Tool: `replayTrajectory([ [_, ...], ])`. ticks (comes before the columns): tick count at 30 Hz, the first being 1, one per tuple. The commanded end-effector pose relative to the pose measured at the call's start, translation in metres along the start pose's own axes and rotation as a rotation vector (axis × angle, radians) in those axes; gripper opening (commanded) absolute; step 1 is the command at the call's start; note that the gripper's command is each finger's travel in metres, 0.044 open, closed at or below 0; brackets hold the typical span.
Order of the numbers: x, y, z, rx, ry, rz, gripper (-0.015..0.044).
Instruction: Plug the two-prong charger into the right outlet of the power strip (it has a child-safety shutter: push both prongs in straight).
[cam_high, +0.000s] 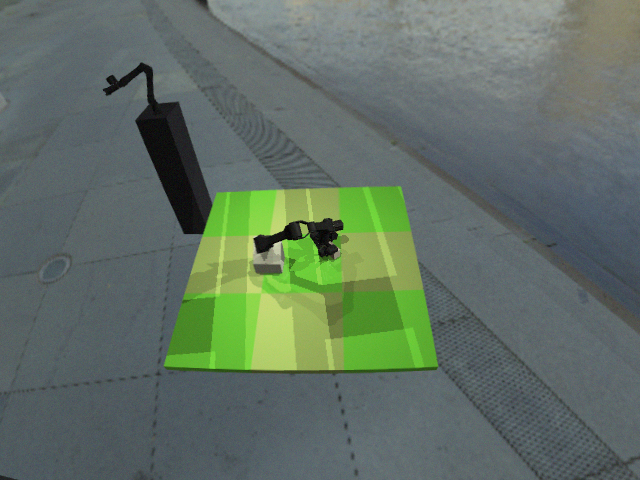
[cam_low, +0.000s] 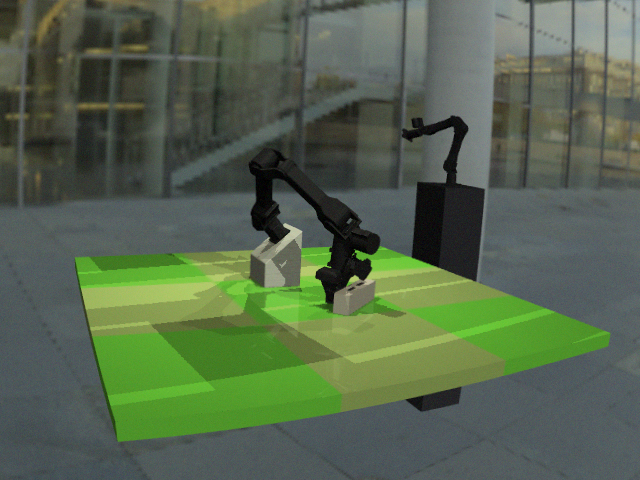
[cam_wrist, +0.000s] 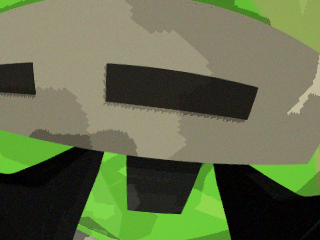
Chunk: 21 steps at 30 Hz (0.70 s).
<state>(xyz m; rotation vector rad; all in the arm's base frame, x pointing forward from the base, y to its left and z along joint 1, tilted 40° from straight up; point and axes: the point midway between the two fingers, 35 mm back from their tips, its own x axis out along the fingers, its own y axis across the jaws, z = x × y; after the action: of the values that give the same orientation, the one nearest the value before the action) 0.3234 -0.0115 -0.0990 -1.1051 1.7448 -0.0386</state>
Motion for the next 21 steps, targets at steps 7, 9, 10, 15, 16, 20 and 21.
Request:
replayTrajectory([
  [7,0.0000,-0.0004,-0.0010,0.002,-0.003,-0.002,0.0440],
  [9,0.0001,-0.0004,-0.0015,0.002,-0.004,-0.002,0.0440],
  [10,0.0001,-0.0004,-0.0018,0.003,-0.005,-0.002,0.0440],
  [15,0.0003,-0.0003,-0.0033,0.003,-0.007,-0.002,0.0440],
  [16,0.0003,-0.0003,-0.0036,0.004,-0.008,-0.002,0.0440],
  [20,0.0004,-0.0002,-0.0048,0.004,-0.010,-0.002,0.0440],
  [21,0.0005,-0.0002,-0.0050,0.005,-0.010,-0.002,0.0440],
])
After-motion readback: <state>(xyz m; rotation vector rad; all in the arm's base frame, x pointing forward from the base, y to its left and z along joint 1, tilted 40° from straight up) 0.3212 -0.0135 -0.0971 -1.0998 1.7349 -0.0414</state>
